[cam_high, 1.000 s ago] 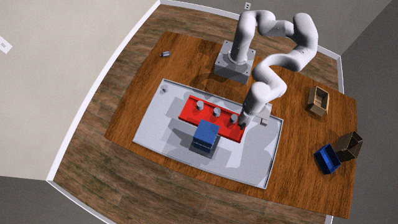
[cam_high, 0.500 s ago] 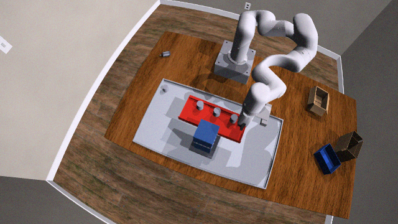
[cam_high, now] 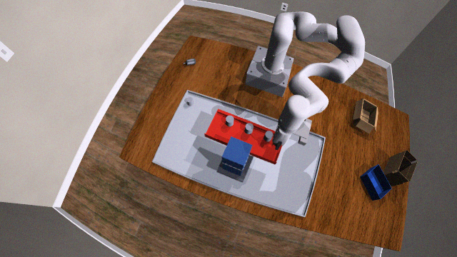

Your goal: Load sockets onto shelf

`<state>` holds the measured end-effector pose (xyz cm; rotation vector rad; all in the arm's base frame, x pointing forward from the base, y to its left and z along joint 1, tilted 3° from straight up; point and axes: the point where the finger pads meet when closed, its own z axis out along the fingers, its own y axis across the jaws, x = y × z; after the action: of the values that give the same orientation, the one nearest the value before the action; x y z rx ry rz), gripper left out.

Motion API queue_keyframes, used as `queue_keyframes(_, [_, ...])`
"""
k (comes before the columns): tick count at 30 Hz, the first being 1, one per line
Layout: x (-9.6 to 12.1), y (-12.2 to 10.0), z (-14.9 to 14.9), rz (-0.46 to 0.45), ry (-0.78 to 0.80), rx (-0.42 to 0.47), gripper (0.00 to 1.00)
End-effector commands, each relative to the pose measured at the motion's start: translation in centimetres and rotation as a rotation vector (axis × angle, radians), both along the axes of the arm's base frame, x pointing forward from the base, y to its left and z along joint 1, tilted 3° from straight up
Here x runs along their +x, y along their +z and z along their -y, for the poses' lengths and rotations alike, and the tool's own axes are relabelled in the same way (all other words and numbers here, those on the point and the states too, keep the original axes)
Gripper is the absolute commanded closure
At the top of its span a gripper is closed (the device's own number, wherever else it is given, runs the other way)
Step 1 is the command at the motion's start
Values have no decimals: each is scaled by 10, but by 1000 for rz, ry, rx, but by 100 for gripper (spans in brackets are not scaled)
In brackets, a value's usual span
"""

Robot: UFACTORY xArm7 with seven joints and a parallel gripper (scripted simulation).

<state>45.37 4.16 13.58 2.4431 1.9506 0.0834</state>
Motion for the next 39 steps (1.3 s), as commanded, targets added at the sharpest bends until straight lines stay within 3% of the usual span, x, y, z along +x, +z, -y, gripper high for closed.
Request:
queue_keyframes(1, [1,2,0,4,0,0,100])
queue_keyframes(16, [1,1,0,4,0,0,100])
queue_keyframes(17, [1,1,0,4,0,0,48])
queue_keyframes(39, [1,1,0,4,0,0,48])
